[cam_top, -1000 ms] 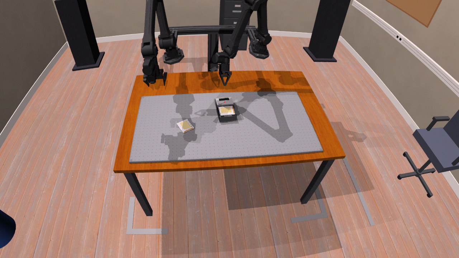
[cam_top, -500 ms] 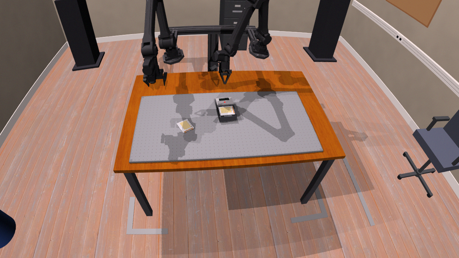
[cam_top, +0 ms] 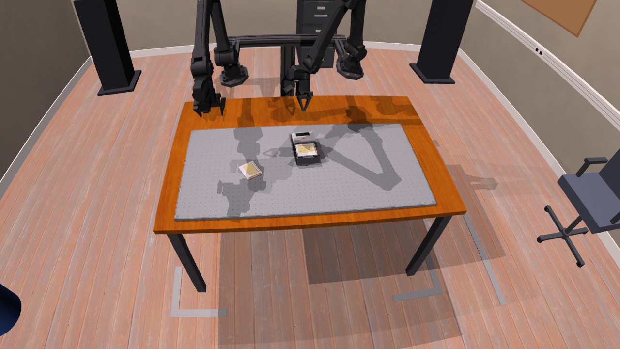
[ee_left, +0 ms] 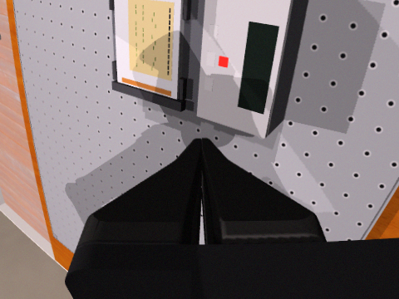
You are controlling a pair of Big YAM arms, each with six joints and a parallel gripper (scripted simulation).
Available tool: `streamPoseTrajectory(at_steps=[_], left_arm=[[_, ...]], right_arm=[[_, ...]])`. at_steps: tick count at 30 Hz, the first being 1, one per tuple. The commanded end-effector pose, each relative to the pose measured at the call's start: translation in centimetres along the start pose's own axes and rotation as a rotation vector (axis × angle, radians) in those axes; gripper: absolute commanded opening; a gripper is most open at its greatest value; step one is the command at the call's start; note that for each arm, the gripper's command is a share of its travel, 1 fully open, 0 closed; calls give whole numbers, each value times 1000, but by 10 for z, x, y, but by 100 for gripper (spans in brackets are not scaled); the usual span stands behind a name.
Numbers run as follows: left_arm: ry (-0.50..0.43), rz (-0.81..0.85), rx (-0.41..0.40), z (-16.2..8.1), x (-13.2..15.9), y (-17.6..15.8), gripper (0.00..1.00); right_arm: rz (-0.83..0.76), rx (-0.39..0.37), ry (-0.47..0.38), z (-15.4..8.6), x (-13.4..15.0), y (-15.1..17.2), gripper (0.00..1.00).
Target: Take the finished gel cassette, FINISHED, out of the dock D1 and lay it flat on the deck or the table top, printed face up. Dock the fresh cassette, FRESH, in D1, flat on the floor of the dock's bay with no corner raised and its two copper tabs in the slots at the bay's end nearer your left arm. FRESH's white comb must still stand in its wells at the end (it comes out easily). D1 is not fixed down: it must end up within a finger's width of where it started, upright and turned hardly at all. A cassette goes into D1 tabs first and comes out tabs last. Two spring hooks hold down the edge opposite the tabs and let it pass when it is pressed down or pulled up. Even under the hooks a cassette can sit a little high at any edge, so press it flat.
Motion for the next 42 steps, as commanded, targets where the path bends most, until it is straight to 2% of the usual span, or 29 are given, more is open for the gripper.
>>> streamPoseTrajectory(at_steps=[1, 11, 20, 29, 42], left_arm=[[-11, -4, -3, -6, -4, -1, 0], [-12, -5, -3, -19, -7, 8, 0], [-12, -5, -3, -19, -7, 8, 0], [-13, -6, -4, -32, -10, 16, 0], [-17, -9, -5, -38, -11, 20, 0]], right_arm=[[0, 8, -44, -18, -11, -8, 100], [0, 8, -44, -18, -11, -8, 100], [0, 8, -44, -18, -11, -8, 100], [0, 8, -44, -18, -11, -8, 100], [0, 8, -44, -18, -11, -8, 100]])
Point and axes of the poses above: on each arm, the point where the finger pads meet when closed, its own z axis out along the fingers, its own y axis across the jaws, x = y × z, the point moved 10 cm from there along -z, back along the fingers, and after that the axes turned 5 degrees about -z, right-handed, at the moved point
